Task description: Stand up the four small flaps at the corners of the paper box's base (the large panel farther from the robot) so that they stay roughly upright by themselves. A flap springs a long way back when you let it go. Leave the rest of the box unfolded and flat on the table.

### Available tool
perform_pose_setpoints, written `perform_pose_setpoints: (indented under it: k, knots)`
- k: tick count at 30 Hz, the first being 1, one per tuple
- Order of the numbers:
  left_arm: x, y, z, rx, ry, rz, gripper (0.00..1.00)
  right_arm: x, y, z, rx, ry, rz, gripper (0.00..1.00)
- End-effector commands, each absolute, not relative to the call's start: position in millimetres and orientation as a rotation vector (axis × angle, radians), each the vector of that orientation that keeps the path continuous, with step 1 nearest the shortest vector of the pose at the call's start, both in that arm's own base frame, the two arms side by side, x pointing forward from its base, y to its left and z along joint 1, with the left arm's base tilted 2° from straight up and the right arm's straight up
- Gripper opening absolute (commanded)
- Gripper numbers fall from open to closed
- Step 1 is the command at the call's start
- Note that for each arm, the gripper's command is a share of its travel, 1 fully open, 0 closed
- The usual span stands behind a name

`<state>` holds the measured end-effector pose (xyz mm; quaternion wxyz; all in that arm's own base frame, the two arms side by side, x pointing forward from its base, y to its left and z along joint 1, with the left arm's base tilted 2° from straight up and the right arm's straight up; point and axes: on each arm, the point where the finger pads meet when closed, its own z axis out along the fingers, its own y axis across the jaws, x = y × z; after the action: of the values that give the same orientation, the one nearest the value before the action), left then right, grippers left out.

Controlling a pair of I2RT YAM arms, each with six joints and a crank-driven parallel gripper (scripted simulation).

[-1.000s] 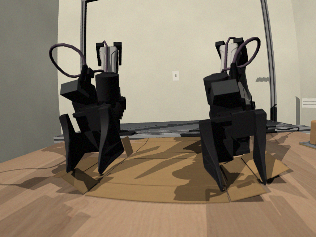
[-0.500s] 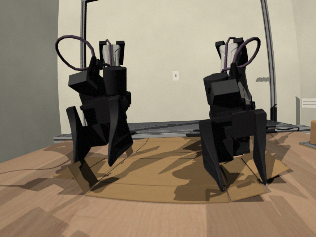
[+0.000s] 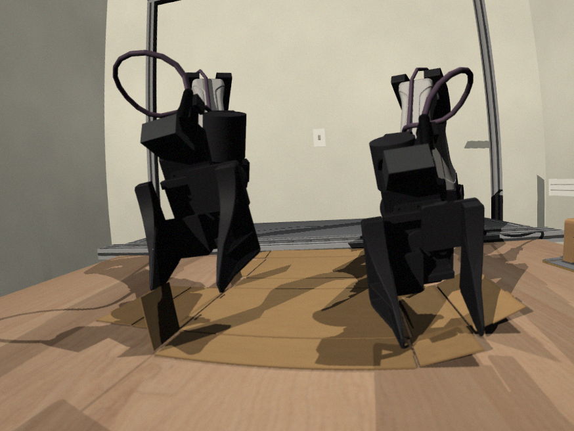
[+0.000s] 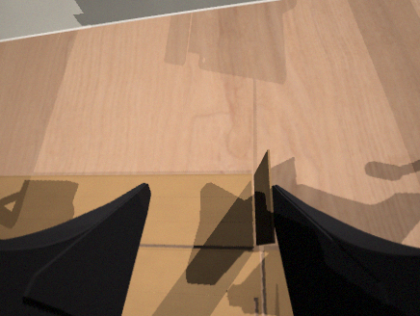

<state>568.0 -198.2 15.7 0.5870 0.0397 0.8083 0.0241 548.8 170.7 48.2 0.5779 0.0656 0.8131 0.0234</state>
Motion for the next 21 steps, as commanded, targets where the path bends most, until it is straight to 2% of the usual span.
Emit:
perform_pose_setpoints:
  k: [1, 7, 13, 15, 21]
  knots:
    - [565, -198, -3, 0.124, 1.925, 0.077, 0.81, 550, 175, 43, 0.162, 1.921, 0.042, 0.81]
    - [565, -198, -3, 0.124, 1.925, 0.077, 0.81, 550, 183, 41, 0.161, 1.925, 0.040, 0.81]
    - [565, -198, -3, 0.124, 1.925, 0.077, 0.81, 547, 187, 26, 0.160, 1.929, 0.038, 0.72]
    - [565, -198, -3, 0.124, 1.925, 0.077, 0.81, 547, 187, 26, 0.160, 1.929, 0.038, 0.72]
    - [565, -198, -3, 0.124, 1.925, 0.077, 0.81, 552, 191, 32, 0.164, 1.908, 0.051, 0.62]
